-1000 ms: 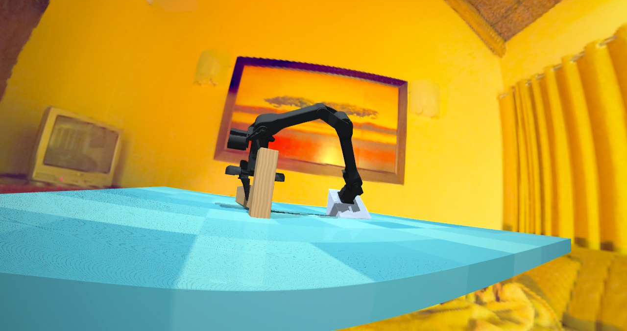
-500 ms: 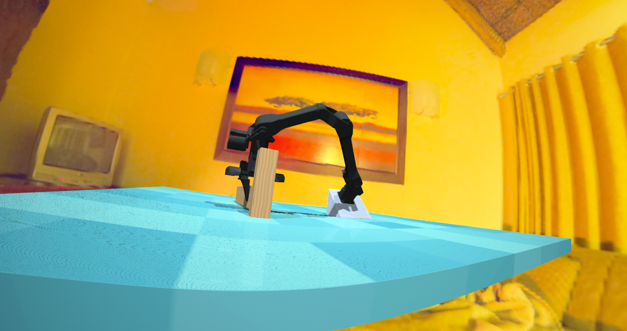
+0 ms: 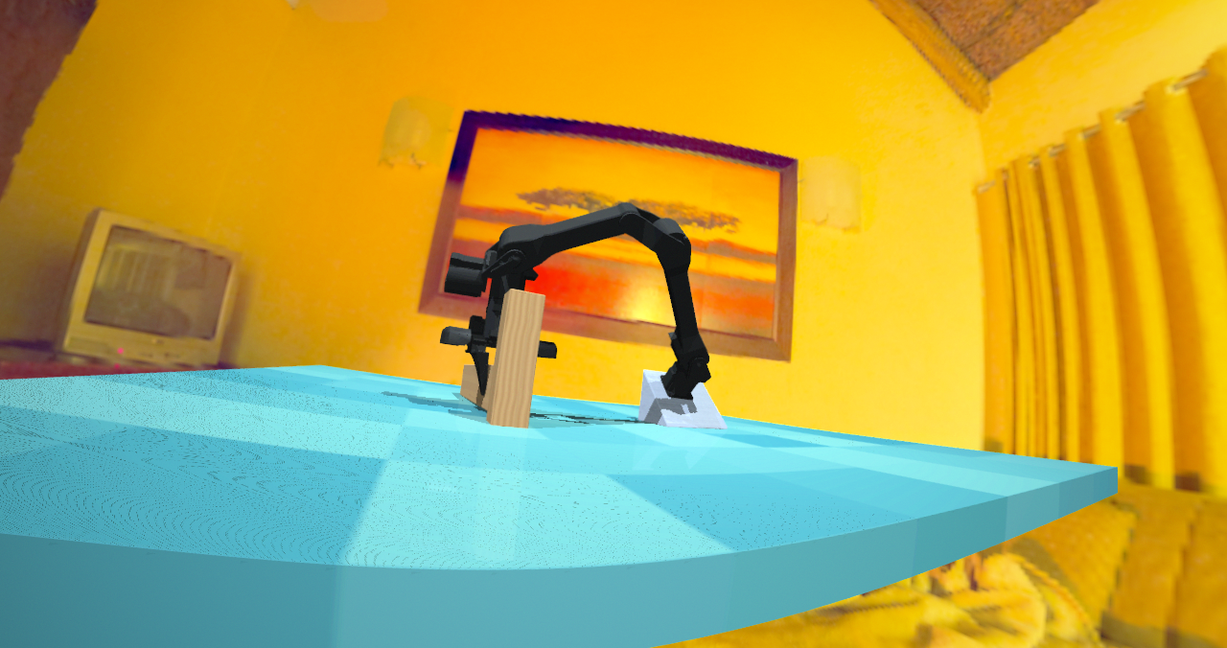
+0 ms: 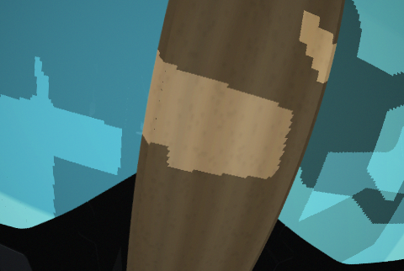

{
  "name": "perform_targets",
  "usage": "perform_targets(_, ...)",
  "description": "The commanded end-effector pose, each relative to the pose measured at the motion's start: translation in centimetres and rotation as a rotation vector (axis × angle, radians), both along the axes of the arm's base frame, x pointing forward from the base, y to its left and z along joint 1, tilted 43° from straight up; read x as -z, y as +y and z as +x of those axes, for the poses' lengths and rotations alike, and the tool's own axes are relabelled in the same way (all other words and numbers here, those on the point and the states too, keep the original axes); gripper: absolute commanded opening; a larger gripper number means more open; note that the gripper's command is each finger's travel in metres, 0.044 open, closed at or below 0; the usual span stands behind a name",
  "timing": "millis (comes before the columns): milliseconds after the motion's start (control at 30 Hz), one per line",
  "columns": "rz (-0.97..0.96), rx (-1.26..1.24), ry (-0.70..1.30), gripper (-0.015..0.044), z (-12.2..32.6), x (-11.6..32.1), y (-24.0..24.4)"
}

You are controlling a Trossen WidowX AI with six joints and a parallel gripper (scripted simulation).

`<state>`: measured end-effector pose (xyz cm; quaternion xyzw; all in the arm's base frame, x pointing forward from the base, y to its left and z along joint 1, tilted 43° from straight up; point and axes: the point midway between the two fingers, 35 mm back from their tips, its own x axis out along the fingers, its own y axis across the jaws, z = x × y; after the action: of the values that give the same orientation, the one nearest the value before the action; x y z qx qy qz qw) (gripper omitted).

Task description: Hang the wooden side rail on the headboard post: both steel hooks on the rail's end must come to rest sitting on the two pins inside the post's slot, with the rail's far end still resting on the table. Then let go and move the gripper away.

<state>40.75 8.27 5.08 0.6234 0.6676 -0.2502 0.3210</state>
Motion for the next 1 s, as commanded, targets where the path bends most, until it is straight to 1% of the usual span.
perform_targets(0,0.009,0.001,-0.008,0.0,0.11,-0.22,0.12)
perform_targets(533,0.009,0.001,-0.008,0.0,0.11,-0.03,0.29)
perform_targets(967,0.0,0.002,0.0,0.0341,-0.01,-0.02,-0.09)
